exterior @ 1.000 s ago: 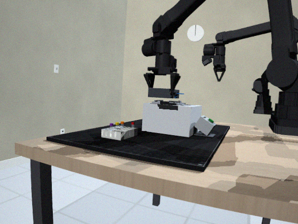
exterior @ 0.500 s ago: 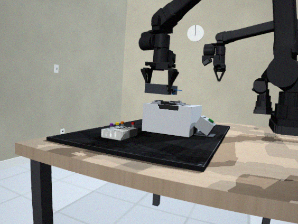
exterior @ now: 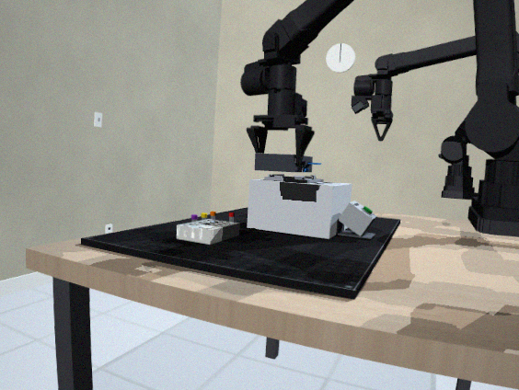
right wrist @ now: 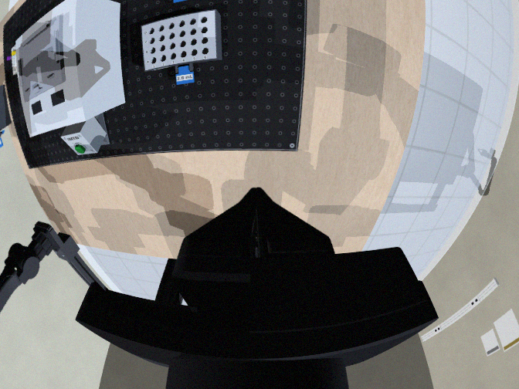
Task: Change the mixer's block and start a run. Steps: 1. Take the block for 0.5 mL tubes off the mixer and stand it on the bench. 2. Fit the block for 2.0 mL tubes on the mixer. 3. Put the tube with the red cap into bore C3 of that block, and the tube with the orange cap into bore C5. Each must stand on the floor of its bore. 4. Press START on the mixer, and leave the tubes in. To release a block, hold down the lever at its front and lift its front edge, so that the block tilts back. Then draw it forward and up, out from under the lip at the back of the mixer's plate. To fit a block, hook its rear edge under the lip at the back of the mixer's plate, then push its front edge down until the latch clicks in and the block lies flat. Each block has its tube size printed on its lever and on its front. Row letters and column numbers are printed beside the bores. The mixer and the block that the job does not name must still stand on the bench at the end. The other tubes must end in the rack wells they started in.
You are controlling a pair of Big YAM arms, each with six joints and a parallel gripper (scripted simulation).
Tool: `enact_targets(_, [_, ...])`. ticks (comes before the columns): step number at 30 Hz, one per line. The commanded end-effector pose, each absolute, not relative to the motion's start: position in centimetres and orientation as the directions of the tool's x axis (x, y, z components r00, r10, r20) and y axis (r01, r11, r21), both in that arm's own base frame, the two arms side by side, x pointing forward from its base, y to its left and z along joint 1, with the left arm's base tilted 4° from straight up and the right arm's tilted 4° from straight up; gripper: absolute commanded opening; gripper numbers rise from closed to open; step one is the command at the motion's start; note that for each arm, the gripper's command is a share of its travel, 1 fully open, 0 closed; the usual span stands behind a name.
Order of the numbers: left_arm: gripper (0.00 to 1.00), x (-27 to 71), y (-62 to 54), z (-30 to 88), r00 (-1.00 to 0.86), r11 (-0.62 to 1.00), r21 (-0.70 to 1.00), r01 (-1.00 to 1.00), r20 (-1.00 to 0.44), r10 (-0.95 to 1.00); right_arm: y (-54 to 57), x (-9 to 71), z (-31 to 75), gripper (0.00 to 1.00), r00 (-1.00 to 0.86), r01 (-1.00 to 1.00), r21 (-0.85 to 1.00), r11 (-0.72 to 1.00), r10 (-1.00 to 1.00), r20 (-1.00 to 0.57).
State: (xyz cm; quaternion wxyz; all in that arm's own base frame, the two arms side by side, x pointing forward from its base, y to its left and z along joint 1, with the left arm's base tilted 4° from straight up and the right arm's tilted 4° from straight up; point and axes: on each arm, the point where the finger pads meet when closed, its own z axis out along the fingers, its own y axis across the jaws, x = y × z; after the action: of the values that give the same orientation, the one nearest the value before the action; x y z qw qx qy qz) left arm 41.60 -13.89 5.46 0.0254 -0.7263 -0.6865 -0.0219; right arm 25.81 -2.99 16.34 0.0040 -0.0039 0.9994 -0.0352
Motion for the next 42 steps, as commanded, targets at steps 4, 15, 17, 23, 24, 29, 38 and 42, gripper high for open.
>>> enact_targets(4, [0.00, 46.0, -14.8, 8.9, 0.012, -0.016, 0.096, 0.995, 0.040, 0.999, -2.7, 27.5, 18.6, 0.00, -0.998, -0.013, -0.075, 0.997, -0.018, -0.067])
enact_targets(15, [0.00, 46.2, -15.3, 10.8, 0.048, -0.049, 0.131, 0.990, 0.016, 0.999, -2.6, 26.3, 17.2, 0.00, -0.999, -0.015, -0.072, 0.997, -0.018, -0.030])
enact_targets(17, [0.00, 46.4, -15.1, 11.0, 0.050, -0.051, 0.143, 0.988, 0.011, 0.999, -2.6, 26.1, 16.9, 0.00, -1.000, -0.016, -0.072, 0.997, -0.018, -0.022])
enact_targets(23, [0.00, 45.6, -13.8, 9.4, 0.042, -0.044, 0.126, 0.991, 0.018, 0.999, -2.6, 25.7, 16.5, 0.00, -1.000, -0.017, -0.071, 0.997, -0.017, -0.010])
enact_targets(24, [0.00, 45.6, -13.8, 9.4, 0.042, -0.044, 0.126, 0.991, 0.018, 0.999, -2.6, 25.7, 16.5, 0.00, -1.000, -0.017, -0.071, 0.997, -0.017, -0.010])
enact_targets(29, [0.00, 44.2, -13.4, 6.9, 0.054, -0.058, 0.085, 0.995, 0.039, 0.998, -2.6, 26.5, 17.3, 0.00, -0.999, -0.015, -0.072, 0.997, -0.017, -0.032])
enact_targets(38, [0.00, 44.2, -11.7, 4.9, 0.045, -0.048, 0.069, 0.996, 0.044, 0.998, -2.7, 27.5, 18.6, 0.00, -0.998, -0.012, -0.074, 0.997, -0.017, -0.064])
enact_targets(42, [0.00, 44.3, -11.9, 5.4, 0.047, -0.050, 0.082, 0.995, 0.040, 0.998, -2.7, 27.5, 18.7, 0.00, -0.998, -0.012, -0.074, 0.997, -0.017, -0.065])
